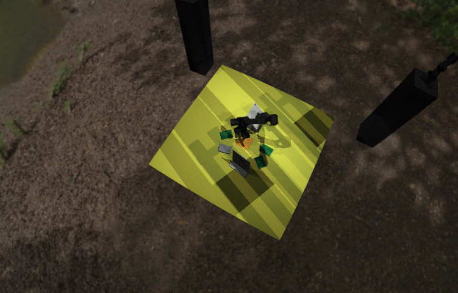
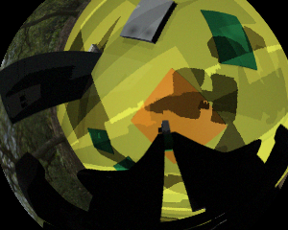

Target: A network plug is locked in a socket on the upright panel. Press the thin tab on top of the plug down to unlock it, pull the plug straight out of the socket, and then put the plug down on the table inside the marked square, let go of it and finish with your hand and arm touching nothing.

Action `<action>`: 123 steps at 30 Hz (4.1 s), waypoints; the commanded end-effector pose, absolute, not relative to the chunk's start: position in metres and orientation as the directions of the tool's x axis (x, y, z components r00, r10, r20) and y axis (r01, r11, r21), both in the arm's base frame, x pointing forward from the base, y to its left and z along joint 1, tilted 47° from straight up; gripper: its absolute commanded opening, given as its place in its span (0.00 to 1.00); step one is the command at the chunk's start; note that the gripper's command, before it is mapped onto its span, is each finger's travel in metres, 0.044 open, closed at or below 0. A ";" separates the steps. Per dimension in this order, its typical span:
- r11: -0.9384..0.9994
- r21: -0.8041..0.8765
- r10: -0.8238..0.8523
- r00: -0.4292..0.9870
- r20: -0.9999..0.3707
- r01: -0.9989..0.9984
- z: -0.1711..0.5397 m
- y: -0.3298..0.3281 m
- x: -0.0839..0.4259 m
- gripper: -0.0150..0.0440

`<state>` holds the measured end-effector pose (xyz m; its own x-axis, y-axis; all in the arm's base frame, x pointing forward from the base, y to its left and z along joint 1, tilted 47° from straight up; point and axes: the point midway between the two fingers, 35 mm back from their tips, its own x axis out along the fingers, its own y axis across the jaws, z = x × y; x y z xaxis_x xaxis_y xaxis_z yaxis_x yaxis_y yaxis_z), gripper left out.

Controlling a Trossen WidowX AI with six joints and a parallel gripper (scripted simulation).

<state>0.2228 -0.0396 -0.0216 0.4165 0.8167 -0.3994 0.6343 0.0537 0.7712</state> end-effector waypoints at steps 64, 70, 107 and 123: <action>-0.040 0.842 0.857 0.451 -0.248 0.538 -0.044 0.002 0.225 0.25; -0.039 0.842 0.857 0.451 -0.249 0.539 -0.045 0.003 0.225 0.25; -0.032 0.840 0.854 0.452 -0.259 0.542 -0.044 -0.010 0.219 0.52; -0.032 0.839 0.854 0.451 -0.259 0.543 -0.038 -0.022 0.214 0.52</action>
